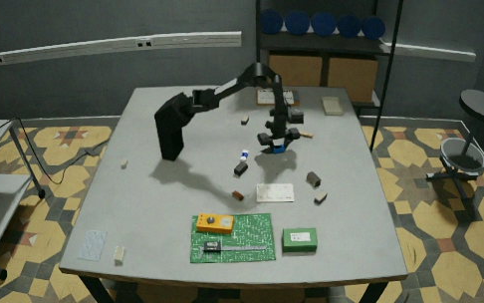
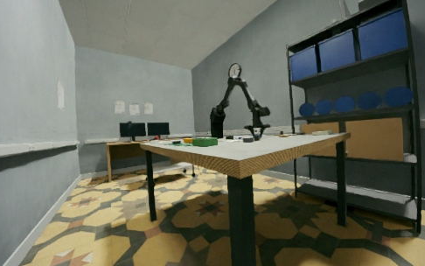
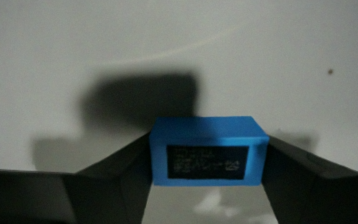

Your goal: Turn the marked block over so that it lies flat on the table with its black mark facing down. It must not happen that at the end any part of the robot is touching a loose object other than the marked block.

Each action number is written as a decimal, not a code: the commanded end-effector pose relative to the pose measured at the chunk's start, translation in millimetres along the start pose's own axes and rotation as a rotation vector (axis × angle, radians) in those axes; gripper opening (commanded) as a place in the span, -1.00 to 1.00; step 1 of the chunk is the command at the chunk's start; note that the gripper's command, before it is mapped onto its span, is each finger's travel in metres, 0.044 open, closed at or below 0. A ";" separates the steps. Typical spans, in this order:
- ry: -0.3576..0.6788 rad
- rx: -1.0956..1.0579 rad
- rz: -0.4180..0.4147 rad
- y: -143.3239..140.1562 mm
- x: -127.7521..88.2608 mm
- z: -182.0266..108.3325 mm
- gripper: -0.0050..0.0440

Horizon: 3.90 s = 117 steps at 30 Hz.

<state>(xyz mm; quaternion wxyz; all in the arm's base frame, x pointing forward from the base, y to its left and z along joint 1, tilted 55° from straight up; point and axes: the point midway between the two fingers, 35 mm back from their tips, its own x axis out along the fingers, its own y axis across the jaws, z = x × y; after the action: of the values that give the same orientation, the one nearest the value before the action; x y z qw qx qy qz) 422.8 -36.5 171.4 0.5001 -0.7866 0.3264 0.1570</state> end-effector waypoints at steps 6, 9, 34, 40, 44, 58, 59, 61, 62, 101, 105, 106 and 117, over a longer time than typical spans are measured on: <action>0.001 0.002 -0.008 -2.3 -1.5 -2.1 -1.00; 0.001 0.002 -0.008 -2.3 -1.5 -2.1 -1.00; 0.005 0.009 -0.021 -5.1 -10.0 -4.2 -1.00; 0.007 0.012 -0.022 -5.6 -14.6 -4.4 -1.00; 0.006 0.011 -0.020 -4.5 -19.7 -4.0 -1.00; 0.005 0.008 -0.014 -3.1 -27.3 -3.4 -1.00; 0.005 0.008 -0.015 -3.2 -27.4 -3.4 -1.00; 0.005 0.009 -0.016 -3.7 -27.5 -3.6 -1.00; 0.004 0.009 -0.018 -4.3 -27.7 -3.7 -1.00; -0.995 0.007 -0.021 -2.7 -24.6 17.9 -1.00; -1.029 0.010 -0.023 -2.8 -24.7 18.5 -1.00; -1.029 0.010 -0.023 -2.8 -24.7 18.5 -1.00; -1.033 0.006 -0.030 -4.6 -26.8 18.3 -1.00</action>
<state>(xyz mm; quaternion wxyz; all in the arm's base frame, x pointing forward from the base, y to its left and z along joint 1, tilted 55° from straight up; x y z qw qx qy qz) 407.1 -9.3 173.6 0.6021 -0.6039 0.0341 0.5212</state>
